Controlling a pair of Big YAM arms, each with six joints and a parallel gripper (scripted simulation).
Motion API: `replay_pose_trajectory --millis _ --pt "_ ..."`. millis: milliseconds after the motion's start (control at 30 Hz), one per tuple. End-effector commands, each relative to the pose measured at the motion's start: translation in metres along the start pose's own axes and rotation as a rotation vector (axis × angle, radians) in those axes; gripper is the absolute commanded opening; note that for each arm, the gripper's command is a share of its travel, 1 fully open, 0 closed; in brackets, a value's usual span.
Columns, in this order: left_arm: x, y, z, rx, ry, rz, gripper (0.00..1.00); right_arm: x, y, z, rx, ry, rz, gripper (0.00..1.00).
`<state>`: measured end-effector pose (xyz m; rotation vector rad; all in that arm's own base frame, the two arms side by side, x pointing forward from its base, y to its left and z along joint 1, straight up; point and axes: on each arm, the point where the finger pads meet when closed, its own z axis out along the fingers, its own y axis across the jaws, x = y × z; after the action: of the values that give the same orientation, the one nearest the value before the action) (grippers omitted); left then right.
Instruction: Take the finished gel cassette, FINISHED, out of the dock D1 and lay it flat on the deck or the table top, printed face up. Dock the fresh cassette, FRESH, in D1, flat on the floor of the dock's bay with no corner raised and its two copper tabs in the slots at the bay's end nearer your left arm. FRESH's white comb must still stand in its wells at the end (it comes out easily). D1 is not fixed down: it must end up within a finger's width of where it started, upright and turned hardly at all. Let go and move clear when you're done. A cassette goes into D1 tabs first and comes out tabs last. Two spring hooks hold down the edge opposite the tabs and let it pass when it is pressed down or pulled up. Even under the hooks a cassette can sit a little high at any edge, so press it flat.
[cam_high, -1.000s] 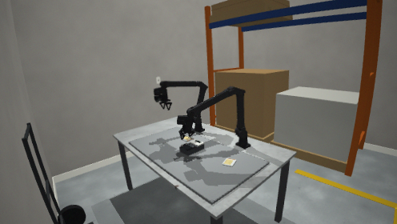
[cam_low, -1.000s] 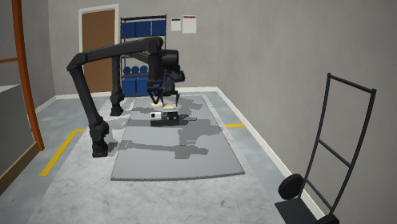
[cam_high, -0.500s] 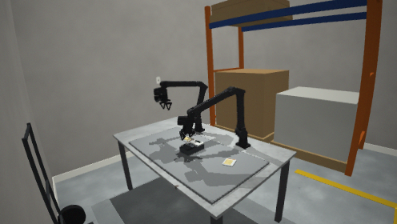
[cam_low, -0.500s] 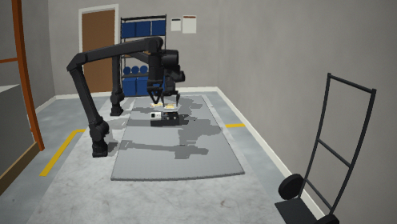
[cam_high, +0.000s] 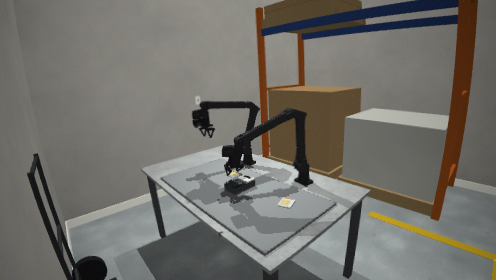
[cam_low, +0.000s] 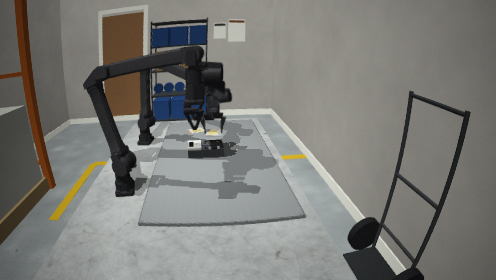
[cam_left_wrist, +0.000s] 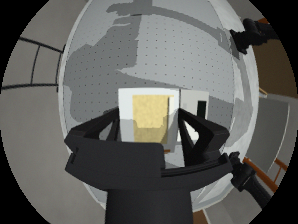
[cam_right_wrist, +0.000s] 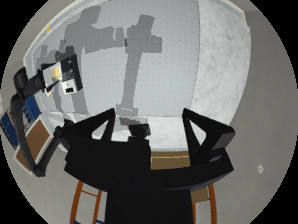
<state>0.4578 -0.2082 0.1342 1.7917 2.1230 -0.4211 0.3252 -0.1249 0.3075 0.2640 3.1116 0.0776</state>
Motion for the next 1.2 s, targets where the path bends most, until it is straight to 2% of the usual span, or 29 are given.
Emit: replay_pose_trajectory --millis 0,533,600,1133,1167 --pt "0.006 0.004 0.003 -0.007 -0.055 0.002 0.00 -0.010 -0.002 -0.018 0.001 -0.018 -0.007 1.00" --pt "0.008 0.003 0.008 -0.008 -0.058 0.002 0.00 -0.010 -0.002 -0.018 0.001 -0.018 -0.007 1.00" --pt "0.008 0.004 0.011 -0.014 -0.124 0.011 0.00 -0.010 -0.002 -0.018 0.001 -0.018 -0.007 1.00" --pt "0.008 0.006 0.016 -0.014 -0.127 0.011 0.00 -0.010 -0.002 -0.018 0.001 -0.018 -0.007 1.00" --pt "0.009 0.006 0.017 -0.016 -0.160 0.015 0.00 -0.010 -0.002 -0.018 0.001 -0.018 -0.007 1.00"
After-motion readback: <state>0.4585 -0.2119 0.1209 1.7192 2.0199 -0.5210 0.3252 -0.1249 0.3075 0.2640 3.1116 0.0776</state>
